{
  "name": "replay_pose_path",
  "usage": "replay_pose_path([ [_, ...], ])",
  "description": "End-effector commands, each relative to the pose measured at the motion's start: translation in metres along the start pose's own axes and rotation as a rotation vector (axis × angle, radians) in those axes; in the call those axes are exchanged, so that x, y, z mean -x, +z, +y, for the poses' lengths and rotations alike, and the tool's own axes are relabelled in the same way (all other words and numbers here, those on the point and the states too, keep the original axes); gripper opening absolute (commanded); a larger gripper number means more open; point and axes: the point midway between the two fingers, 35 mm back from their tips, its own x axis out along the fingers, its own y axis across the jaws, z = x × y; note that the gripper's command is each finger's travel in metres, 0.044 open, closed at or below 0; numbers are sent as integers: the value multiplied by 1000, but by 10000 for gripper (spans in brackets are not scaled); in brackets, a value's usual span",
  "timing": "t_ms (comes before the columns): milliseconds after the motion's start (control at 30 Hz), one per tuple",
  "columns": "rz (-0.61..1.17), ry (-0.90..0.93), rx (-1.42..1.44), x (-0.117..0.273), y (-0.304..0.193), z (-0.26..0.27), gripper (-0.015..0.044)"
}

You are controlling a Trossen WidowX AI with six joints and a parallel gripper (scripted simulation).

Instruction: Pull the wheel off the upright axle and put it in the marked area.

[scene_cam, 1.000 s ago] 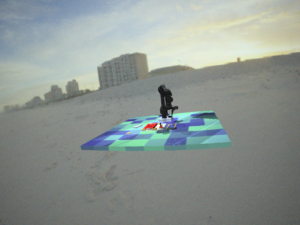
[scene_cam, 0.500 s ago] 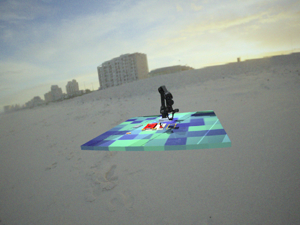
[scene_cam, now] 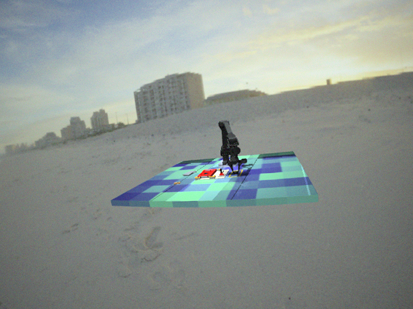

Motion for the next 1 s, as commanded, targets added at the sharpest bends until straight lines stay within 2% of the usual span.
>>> replay_pose_path([
  [0, 3, -1, 0, 0, 0, 0, 53],
  [300, 2, -1, 0, 2, 0, 0, 289],
  [500, -4, 5, -2, 53, 0, 0, 300],
  [633, -5, 5, -2, 60, 0, 0, 300],
  [667, -10, 5, 1, 52, 0, -1, 326],
  [800, -6, 4, 0, 76, -30, -14, 431],
  [967, 0, 3, -2, 102, -75, -34, 440],
])
